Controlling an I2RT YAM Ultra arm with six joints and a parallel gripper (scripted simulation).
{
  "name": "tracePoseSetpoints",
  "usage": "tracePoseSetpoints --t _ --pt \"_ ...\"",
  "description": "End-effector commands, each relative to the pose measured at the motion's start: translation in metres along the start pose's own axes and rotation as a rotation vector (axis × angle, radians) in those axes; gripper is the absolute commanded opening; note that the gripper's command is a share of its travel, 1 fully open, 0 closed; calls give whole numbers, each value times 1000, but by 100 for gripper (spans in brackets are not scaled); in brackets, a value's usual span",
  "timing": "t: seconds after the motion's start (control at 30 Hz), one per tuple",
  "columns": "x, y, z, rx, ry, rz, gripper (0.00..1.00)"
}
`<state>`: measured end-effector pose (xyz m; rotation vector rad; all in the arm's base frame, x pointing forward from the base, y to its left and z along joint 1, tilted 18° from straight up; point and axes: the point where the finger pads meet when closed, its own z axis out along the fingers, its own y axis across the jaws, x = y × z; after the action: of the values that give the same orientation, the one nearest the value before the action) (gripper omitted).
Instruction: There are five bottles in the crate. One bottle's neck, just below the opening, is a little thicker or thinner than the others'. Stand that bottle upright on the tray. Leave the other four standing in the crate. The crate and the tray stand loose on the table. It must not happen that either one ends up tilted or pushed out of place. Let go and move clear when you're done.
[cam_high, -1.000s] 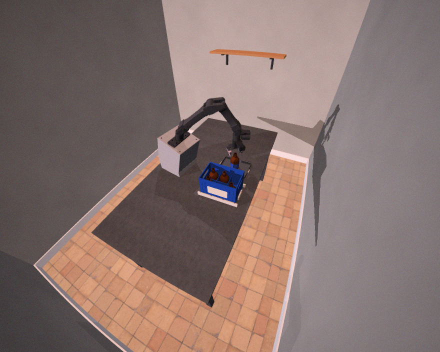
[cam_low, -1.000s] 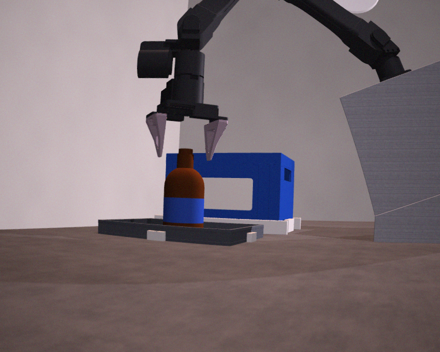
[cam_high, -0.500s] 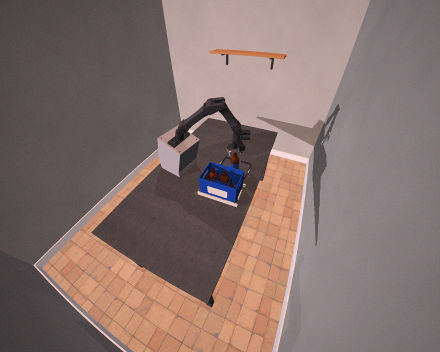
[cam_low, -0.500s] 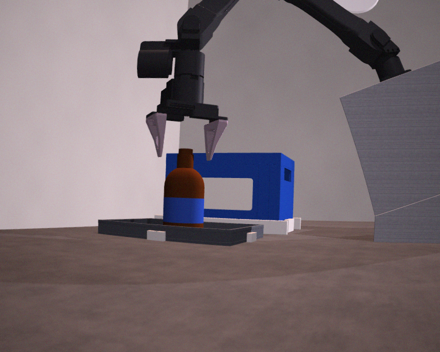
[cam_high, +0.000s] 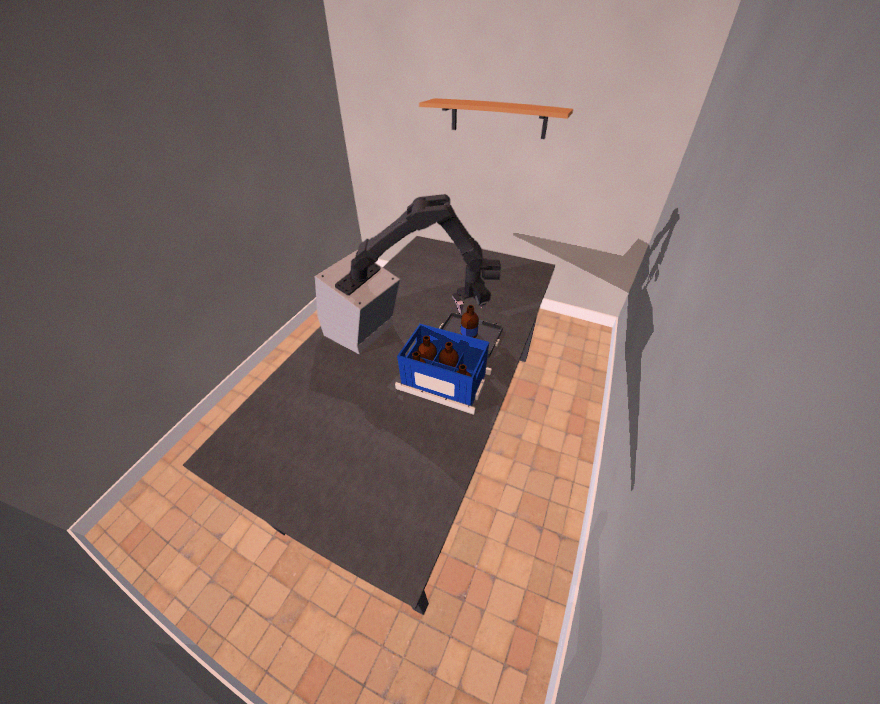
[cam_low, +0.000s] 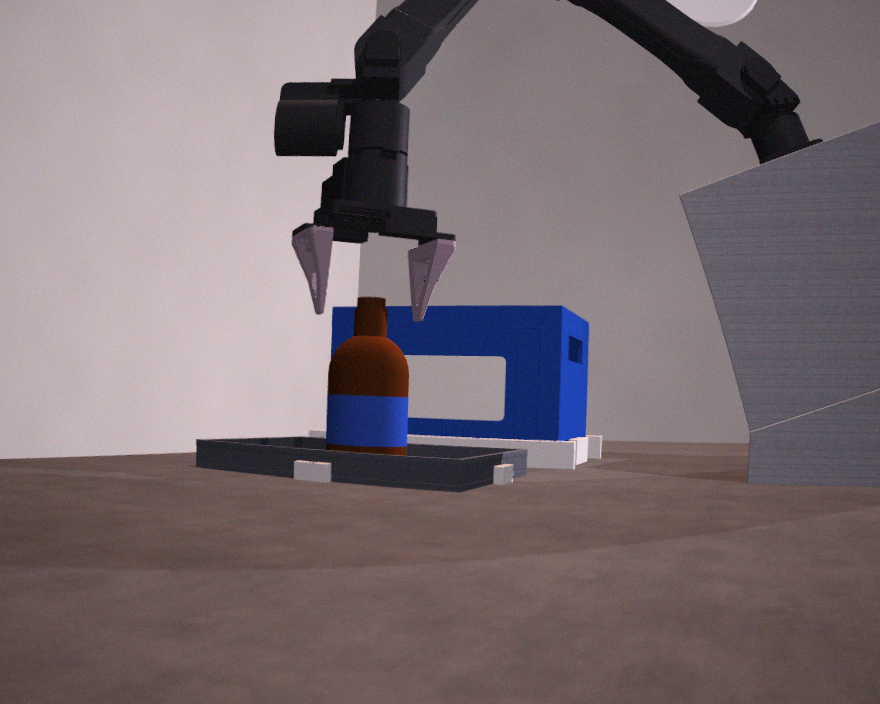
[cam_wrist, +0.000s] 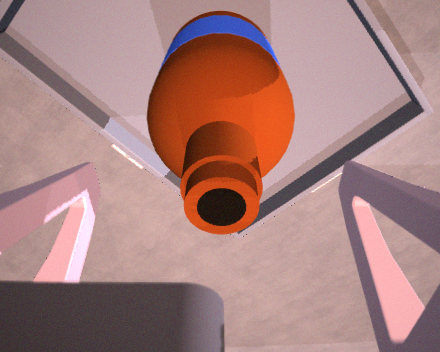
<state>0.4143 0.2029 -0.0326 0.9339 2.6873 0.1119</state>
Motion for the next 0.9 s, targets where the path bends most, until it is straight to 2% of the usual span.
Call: tracePoseSetpoints --t 0.0,0.87 --pt "-3 5 -5 -18 -10 0 100" --pt "-4 5 -7 -19 -10 0 100"
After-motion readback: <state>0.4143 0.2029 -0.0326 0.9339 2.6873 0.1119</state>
